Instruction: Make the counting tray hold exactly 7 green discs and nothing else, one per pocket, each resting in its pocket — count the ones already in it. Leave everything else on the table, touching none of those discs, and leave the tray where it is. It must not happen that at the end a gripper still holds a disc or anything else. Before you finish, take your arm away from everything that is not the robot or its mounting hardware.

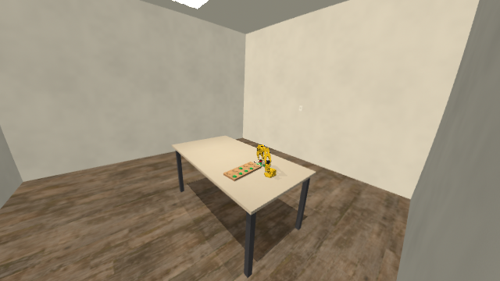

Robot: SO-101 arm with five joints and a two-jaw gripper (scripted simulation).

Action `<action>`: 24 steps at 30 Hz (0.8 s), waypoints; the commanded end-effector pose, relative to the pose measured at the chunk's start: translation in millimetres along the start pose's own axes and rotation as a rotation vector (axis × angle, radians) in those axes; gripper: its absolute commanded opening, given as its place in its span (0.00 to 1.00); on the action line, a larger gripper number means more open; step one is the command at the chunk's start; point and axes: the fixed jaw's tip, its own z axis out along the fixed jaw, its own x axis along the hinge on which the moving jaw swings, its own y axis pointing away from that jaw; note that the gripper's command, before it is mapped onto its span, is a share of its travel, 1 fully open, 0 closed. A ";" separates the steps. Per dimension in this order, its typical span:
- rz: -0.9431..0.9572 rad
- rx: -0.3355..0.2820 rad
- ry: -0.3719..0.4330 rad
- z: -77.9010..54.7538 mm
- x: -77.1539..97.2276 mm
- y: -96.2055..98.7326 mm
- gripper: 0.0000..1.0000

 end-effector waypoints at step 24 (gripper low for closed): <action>0.006 -0.060 -0.081 -18.4 -8.7 5.2 0.27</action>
